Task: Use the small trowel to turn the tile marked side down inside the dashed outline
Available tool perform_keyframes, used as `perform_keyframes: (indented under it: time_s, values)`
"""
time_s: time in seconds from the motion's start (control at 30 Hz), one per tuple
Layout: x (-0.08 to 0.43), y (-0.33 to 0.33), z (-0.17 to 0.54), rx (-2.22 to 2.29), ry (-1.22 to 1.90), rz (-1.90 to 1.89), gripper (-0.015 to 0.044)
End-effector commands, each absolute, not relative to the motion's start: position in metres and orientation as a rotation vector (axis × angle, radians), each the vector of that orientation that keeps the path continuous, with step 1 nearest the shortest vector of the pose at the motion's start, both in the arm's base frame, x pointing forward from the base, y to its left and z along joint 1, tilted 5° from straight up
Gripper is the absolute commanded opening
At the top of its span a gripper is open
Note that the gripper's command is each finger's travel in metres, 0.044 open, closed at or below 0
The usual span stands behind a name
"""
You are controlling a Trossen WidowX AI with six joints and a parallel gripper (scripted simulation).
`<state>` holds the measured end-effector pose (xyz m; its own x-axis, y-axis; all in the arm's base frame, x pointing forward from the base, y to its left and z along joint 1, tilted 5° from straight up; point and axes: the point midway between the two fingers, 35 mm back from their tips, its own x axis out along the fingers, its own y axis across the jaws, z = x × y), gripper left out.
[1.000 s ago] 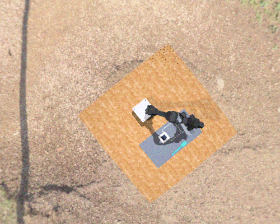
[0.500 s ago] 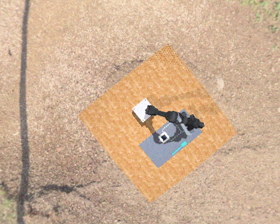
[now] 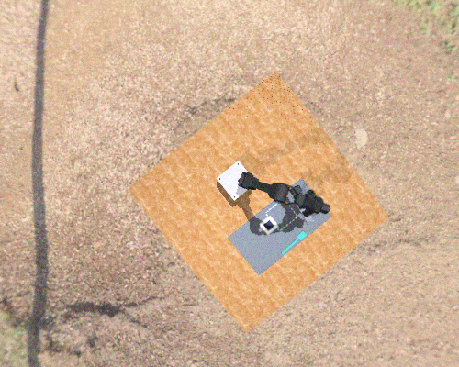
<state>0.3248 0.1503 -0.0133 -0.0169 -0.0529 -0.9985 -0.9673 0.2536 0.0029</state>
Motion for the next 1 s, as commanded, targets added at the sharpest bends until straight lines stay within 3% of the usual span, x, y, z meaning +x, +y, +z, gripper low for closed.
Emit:
perform_keyframes:
  time_s: [0.0, 0.67, 0.97]
  values:
    - [0.324, 0.142, -0.012, -1.057, 1.360, 0.995, 0.0100]
    - [0.314, 0.104, -0.027, -1.058, 1.363, 0.993, 0.0100]
    - [0.316, 0.113, 0.004, -1.058, 1.362, 0.993, 0.0100]
